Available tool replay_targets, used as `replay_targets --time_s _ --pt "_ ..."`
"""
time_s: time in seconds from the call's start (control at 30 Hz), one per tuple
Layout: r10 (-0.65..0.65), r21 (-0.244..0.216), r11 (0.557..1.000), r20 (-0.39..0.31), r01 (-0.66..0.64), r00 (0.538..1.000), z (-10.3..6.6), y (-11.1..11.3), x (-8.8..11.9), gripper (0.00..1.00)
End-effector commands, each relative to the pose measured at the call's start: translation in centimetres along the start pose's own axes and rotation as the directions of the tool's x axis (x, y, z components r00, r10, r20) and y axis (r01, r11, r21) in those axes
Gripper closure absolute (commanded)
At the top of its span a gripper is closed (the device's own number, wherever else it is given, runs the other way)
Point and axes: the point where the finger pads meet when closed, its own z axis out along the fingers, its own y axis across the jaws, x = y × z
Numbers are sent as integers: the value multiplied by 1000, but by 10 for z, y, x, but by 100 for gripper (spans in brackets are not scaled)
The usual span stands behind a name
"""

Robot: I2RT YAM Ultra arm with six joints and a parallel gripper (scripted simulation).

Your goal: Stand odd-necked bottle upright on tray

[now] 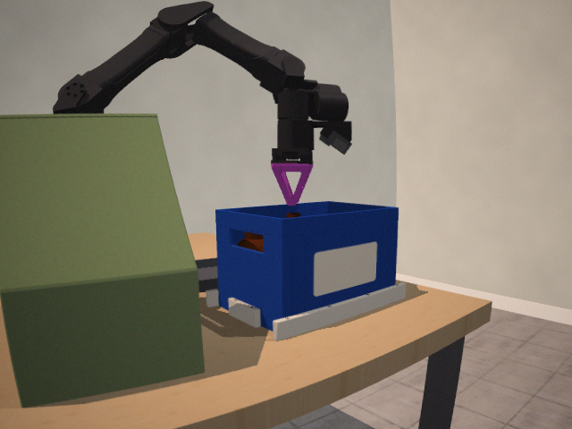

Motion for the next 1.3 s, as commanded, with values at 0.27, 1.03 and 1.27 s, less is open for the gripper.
replay_targets --time_s 0.27,1.03,1.27 --pt "1 -17 1000 31 -1 1000 -12 6 -10 39" --pt "0 -18 1000 33 1 999 -12 6 -11 39" --pt "0 -18 1000 33 1 999 -12 6 -11 39"
